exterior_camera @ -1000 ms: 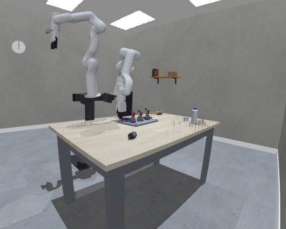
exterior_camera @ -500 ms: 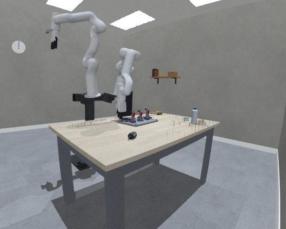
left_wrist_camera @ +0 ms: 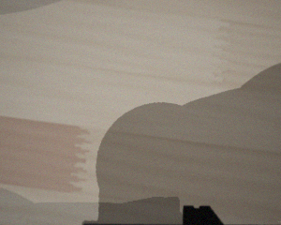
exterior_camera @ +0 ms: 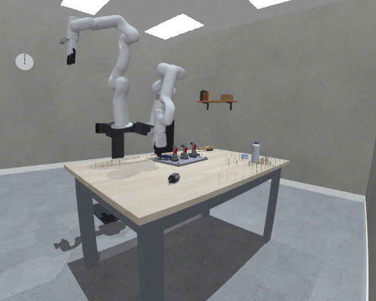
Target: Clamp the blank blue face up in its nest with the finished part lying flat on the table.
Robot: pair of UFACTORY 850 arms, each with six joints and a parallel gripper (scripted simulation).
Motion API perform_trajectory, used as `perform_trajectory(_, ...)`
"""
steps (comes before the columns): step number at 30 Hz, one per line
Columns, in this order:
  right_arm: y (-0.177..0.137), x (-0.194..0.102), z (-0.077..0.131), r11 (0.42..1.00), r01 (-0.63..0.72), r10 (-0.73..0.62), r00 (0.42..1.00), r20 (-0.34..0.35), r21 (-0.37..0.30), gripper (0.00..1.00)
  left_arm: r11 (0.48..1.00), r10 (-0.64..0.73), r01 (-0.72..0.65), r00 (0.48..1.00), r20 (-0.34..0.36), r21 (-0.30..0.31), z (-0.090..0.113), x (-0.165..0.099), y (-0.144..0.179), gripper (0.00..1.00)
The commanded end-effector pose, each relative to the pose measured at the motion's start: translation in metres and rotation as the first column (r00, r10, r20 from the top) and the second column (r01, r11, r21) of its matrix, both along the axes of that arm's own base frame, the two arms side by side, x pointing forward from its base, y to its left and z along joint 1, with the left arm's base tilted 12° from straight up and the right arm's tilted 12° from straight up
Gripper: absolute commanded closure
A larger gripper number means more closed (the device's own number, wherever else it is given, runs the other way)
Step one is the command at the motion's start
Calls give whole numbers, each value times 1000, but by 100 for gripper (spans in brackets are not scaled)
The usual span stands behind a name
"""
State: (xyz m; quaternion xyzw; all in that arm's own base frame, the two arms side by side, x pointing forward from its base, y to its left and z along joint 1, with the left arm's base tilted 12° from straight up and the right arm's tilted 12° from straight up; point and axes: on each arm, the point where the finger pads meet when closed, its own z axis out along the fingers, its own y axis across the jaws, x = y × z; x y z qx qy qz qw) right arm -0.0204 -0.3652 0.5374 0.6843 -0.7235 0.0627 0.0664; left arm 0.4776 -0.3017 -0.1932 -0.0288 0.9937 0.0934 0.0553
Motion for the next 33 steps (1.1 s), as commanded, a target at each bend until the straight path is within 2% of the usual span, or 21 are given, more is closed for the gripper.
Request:
perform_trajectory(1,0,0,1,1000,0,0,1000,0,-2,0,1000,0,0,1000,1,-1,1,1,-1,100)
perform_trajectory(33,0,0,1,1000,0,0,1000,0,-2,0,1000,0,0,1000,1,-1,1,6,-1,100)
